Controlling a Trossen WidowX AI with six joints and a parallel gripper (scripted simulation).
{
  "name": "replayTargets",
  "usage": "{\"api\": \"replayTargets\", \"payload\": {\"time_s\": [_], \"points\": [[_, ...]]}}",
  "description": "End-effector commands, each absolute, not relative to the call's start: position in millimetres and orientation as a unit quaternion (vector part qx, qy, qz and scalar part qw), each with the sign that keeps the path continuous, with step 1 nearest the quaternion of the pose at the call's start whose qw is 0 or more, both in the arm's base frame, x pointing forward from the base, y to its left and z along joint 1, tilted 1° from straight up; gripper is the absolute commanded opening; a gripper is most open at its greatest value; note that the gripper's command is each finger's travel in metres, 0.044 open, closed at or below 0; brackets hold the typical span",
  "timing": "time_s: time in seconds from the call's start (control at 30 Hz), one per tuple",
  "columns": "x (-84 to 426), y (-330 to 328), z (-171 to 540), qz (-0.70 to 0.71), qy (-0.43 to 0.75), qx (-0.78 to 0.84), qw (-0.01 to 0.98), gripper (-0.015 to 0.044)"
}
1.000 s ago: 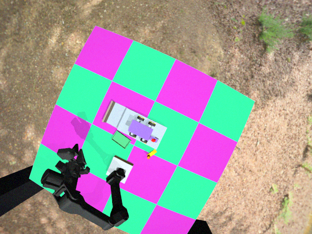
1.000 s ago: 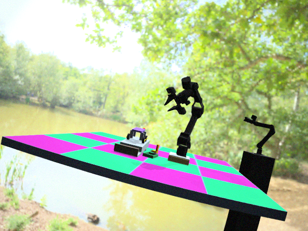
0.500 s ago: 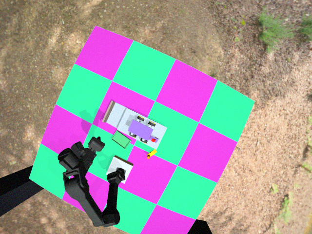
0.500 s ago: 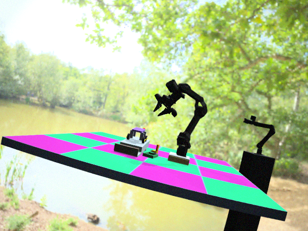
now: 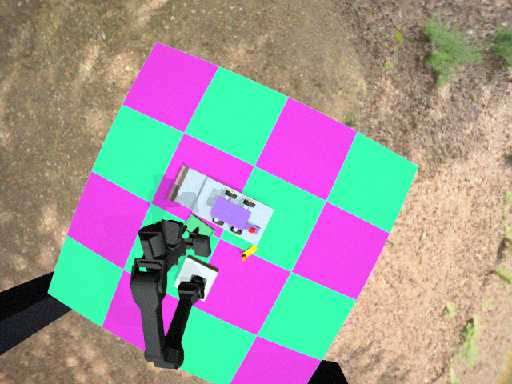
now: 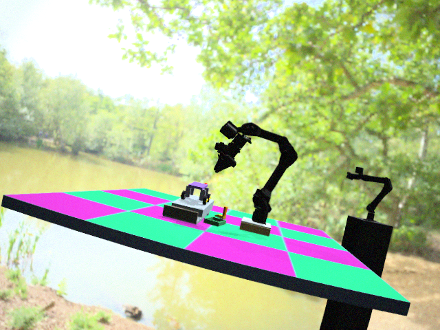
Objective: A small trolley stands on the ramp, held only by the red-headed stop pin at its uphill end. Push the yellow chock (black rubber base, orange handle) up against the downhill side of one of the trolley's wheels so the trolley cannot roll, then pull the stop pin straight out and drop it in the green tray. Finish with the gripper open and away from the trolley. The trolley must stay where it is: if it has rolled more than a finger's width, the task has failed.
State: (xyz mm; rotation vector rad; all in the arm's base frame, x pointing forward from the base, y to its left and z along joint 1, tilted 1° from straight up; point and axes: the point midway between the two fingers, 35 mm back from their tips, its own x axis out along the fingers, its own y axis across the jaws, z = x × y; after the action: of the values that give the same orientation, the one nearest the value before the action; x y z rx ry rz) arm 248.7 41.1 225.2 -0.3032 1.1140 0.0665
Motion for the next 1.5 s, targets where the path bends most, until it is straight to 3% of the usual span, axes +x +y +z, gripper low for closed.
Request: {"api": "replayTargets", "payload": {"time_s": [0.0, 0.47, 0.93, 1.23, 1.47], "points": [[250, 20, 210, -0.04, 0.555, -0.052, 0.83, 0.019], [239, -54, 173, -0.301, 0.555, 0.257, 0.732, 0.019], [202, -117, 139, -0.529, 0.439, 0.516, 0.511, 0.019], [170, -146, 119, -0.632, 0.318, 0.63, 0.321, 0.019], [167, -148, 117, -0.638, 0.308, 0.636, 0.305, 0.019]]}}
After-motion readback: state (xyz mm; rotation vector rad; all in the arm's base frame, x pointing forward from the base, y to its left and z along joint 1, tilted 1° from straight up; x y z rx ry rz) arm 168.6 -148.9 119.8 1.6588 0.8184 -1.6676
